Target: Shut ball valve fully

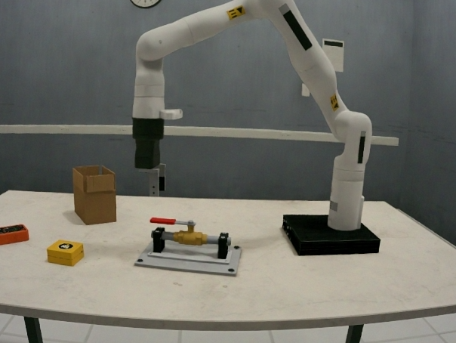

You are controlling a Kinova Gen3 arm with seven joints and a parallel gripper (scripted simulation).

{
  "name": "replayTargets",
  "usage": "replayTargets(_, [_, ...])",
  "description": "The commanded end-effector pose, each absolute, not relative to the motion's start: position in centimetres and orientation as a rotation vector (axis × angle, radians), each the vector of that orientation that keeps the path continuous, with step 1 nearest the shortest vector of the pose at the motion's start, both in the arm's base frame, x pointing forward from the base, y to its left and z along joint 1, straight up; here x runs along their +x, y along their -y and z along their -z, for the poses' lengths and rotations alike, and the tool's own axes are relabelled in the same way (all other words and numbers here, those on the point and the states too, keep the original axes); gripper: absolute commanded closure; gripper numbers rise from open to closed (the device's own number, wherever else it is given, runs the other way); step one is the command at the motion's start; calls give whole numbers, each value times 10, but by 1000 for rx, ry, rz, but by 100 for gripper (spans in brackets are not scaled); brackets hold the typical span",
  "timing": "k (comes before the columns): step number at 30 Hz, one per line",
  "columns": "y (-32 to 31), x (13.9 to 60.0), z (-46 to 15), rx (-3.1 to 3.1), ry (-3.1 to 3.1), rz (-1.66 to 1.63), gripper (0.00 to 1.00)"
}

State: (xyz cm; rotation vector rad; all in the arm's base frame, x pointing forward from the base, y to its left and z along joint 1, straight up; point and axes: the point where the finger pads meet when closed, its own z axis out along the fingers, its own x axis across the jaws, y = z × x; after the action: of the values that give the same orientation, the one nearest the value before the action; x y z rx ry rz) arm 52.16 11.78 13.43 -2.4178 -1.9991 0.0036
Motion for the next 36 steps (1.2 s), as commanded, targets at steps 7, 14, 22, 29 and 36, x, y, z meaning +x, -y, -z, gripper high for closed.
replayTargets(7, [-118, 522, -135, -2419, 2000, 0, 0])
replayTargets(14, [-118, 522, -134, -2419, 2000, 0, 0])
replayTargets(22, [-118, 522, -129, -2419, 2000, 0, 0])
replayTargets(29, [-118, 522, -122, -2419, 2000, 0, 0])
replayTargets(36, [-118, 522, -111, -2419, 2000, 0, 0])
